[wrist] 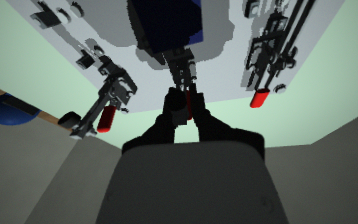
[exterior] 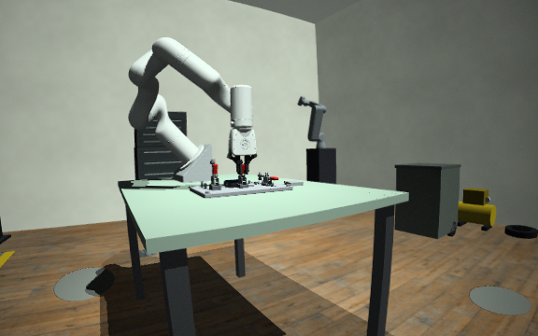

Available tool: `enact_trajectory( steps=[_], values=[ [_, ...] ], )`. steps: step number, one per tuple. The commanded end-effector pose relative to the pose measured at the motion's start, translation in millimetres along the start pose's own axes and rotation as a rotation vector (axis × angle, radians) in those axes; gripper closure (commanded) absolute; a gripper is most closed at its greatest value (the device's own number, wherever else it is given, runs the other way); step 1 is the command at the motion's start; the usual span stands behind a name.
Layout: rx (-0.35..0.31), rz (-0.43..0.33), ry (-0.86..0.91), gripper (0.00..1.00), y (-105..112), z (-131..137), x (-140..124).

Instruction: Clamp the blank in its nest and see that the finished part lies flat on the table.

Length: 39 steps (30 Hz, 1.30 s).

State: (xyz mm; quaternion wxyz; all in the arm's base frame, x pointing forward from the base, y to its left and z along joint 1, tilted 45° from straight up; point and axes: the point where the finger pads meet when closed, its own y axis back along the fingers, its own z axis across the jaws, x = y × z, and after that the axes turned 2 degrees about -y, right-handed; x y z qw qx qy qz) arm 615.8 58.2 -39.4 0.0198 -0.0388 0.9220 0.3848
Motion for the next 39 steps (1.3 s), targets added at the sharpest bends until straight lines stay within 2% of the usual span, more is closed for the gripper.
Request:
enact_trajectory(
  steps=[1,39],
  values=[
    [-0.001,-0.002,-0.001,1.0,0.9,0.1,-0.7],
    [-0.001,-0.002,-0.001,1.0,1.2,0.4,-7.5]
  ],
)
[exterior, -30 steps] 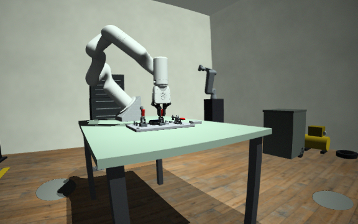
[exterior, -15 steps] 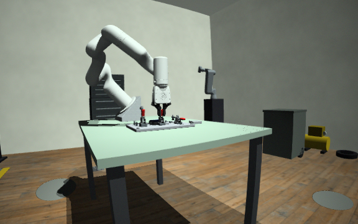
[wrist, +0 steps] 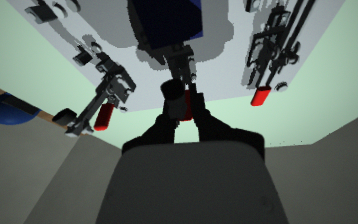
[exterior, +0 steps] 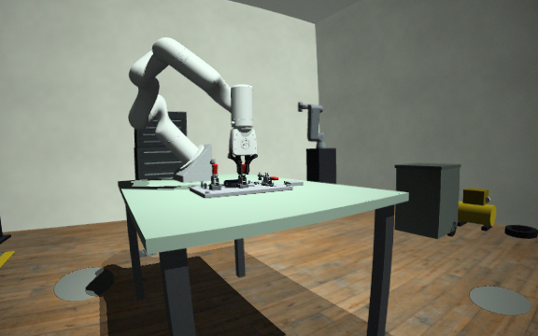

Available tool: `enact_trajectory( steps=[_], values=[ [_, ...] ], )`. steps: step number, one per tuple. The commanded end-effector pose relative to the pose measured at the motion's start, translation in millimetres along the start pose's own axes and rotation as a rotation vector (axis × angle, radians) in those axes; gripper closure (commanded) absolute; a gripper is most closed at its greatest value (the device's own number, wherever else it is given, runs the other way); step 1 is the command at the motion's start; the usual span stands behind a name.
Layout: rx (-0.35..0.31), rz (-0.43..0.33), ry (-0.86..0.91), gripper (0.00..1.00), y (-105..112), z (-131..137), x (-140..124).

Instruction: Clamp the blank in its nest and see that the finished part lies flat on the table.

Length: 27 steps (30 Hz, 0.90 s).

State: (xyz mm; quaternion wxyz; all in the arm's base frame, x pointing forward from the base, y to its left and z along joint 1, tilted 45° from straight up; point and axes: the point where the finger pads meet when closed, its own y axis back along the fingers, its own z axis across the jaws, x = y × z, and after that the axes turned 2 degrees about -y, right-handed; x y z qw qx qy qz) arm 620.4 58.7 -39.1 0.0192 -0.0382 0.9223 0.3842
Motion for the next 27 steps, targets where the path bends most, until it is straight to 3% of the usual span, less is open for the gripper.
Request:
enact_trajectory(
  steps=[1,27],
  values=[
    [-0.002,-0.003,-0.001,1.0,1.1,0.2,-3.3],
    [-0.002,-0.003,-0.001,1.0,-1.7,0.7,-17.6]
  ],
)
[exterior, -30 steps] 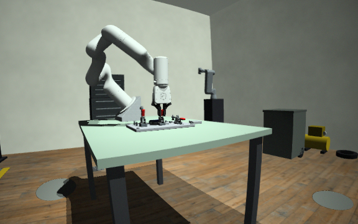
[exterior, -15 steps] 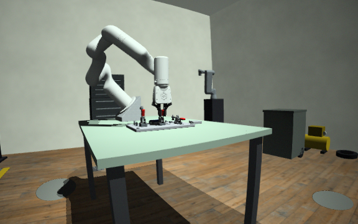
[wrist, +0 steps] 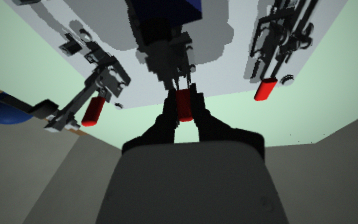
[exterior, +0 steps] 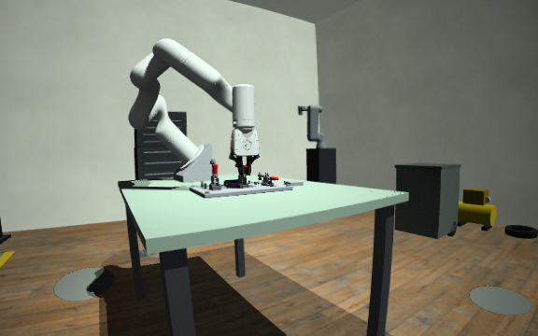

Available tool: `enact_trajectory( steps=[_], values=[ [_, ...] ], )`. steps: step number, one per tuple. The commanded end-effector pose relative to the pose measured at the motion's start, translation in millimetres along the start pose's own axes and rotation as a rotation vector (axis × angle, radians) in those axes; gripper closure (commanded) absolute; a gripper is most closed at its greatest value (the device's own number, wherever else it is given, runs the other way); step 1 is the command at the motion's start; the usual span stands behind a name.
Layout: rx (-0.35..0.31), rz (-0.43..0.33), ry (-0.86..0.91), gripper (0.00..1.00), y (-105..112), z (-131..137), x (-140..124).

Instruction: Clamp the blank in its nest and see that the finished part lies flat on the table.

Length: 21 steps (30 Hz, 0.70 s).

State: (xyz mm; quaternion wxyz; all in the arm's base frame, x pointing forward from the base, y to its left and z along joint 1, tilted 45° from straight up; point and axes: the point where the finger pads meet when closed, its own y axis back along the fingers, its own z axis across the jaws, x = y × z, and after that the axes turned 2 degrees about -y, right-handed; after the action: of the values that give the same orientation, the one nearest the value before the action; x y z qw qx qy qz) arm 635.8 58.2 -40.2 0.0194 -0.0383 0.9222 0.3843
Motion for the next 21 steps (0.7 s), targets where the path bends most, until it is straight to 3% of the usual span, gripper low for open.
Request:
enact_trajectory(
  steps=[1,21],
  values=[
    [-0.002,-0.003,-0.001,1.0,0.4,0.2,-3.1],
    [-0.002,-0.003,-0.001,1.0,-7.2,0.7,-16.0]
  ],
)
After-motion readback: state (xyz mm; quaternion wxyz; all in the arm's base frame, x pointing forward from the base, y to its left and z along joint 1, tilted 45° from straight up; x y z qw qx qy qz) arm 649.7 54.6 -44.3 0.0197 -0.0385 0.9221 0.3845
